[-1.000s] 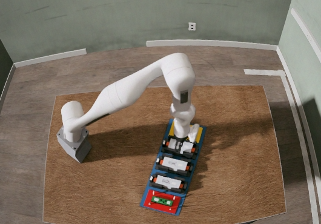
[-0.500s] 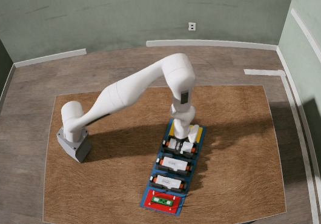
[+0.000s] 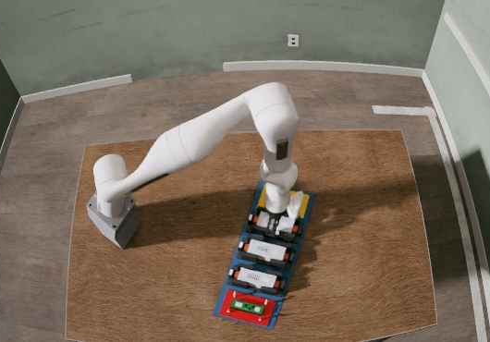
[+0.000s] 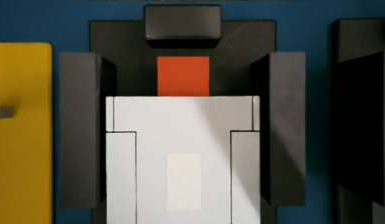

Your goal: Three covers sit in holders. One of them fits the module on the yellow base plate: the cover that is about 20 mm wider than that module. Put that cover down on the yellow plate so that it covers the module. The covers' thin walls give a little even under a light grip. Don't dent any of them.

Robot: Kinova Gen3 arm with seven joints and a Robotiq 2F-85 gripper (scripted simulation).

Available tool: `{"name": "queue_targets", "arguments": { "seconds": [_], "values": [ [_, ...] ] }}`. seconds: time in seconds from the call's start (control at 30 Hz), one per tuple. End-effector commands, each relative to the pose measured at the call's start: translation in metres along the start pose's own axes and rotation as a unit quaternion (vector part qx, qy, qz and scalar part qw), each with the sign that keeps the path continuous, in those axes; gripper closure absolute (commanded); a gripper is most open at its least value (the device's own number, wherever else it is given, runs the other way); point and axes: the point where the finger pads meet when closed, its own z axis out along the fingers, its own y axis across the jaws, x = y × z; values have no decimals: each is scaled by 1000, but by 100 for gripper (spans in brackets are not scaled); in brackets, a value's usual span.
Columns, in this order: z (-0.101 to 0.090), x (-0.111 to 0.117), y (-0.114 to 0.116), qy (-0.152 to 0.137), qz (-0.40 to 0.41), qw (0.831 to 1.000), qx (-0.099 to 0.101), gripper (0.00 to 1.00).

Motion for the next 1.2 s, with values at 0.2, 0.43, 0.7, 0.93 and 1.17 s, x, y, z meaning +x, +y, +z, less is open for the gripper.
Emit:
{"name": "queue_targets", "arguments": {
  "seconds": [0.2,0.43,0.7,0.93,1.17],
  "values": [
    [8,1,-1,1,0,1000,1,0],
    [8,1,-1,1,0,1000,1,0],
    [16,1,-1,1,0,1000,1,0],
    [18,1,-1,1,0,1000,1,0],
    [18,1,-1,1,0,1000,1,30]
  ]
}}
